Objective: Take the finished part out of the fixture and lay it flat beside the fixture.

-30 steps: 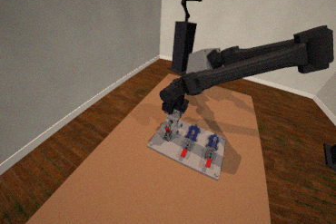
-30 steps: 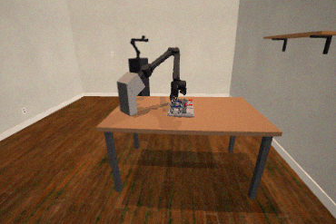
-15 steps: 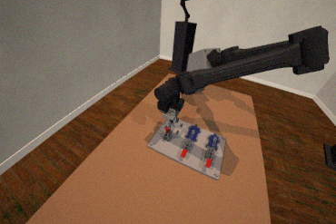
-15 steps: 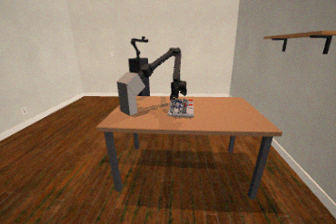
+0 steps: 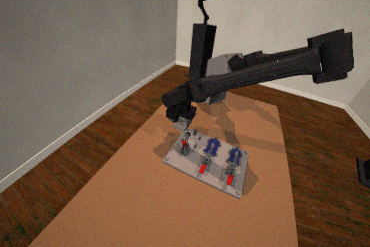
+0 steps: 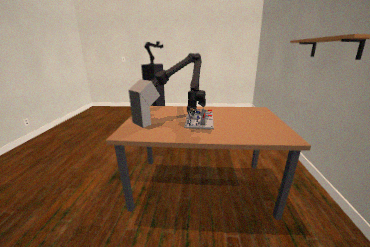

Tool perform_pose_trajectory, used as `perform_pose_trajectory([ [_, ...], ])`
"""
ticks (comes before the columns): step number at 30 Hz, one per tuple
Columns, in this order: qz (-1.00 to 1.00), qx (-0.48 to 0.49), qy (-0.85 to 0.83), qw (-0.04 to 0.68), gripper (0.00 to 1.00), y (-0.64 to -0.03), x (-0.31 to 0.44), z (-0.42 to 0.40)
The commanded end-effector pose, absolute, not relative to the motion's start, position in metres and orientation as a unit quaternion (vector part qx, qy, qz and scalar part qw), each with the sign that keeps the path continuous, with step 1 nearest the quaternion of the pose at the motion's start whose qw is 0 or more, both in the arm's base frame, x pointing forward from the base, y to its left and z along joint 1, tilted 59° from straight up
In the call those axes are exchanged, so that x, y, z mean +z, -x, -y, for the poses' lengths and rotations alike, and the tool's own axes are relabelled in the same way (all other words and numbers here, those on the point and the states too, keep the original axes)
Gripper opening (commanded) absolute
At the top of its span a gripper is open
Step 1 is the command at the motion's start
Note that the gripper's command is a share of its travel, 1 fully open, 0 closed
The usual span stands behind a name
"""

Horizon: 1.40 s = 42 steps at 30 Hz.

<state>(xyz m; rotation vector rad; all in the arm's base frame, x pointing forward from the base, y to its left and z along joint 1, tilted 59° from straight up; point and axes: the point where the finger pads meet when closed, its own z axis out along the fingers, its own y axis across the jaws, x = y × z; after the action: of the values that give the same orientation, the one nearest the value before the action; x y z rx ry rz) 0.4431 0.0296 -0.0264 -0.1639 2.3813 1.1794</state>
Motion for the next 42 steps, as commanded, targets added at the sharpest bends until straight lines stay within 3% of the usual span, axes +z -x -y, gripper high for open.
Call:
perform_pose_trajectory([
  [1,-0.869,0.424,0.05,0.251,0.0,-0.45,-0.03,-0.004],
  [42,-0.868,0.417,0.057,0.264,0.0,-0.474,-0.059,0.037],
])
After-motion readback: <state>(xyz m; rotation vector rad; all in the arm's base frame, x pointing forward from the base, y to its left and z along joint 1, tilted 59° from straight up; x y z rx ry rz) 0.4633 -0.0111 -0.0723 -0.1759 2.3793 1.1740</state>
